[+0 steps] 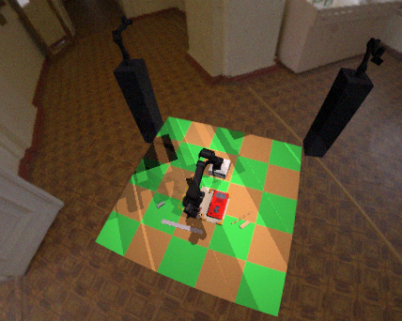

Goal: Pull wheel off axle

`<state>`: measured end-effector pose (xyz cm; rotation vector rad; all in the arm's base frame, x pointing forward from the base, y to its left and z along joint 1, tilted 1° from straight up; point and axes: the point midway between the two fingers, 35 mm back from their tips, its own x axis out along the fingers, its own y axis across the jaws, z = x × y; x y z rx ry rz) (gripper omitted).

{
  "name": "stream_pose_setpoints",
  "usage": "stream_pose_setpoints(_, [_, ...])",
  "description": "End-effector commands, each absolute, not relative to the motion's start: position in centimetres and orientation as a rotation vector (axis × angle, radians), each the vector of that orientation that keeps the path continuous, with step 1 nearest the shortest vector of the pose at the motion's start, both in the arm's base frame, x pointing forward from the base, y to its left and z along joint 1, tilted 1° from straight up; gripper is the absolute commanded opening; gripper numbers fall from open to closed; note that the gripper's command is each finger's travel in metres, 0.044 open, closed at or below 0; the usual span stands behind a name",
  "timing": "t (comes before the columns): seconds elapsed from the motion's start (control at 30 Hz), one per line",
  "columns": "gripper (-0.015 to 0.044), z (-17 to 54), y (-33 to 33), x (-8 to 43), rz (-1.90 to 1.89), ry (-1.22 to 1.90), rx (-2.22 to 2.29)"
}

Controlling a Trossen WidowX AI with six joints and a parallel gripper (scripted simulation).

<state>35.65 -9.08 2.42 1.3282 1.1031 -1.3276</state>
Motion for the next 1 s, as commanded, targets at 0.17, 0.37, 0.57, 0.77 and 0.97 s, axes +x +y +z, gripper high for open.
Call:
stream_pose_setpoints(0.17, [0.0, 4.05, -9.01, 35.46, -1.322, 1.095, 1.328])
stream_pose_setpoints(0.37, [0.0, 4.25, -9.01, 35.45, -1.321, 1.094, 1.328])
stream_pose_setpoints(0.57, [0.0, 4.44, -9.0, 35.44, -1.321, 1.094, 1.329])
stream_pose_setpoints(0.77, [0.0, 4.64, -8.99, 35.43, -1.32, 1.093, 1.329])
stream_pose_setpoints(0.97, [0.0, 4.84, -8.99, 35.42, -1.319, 1.092, 1.329])
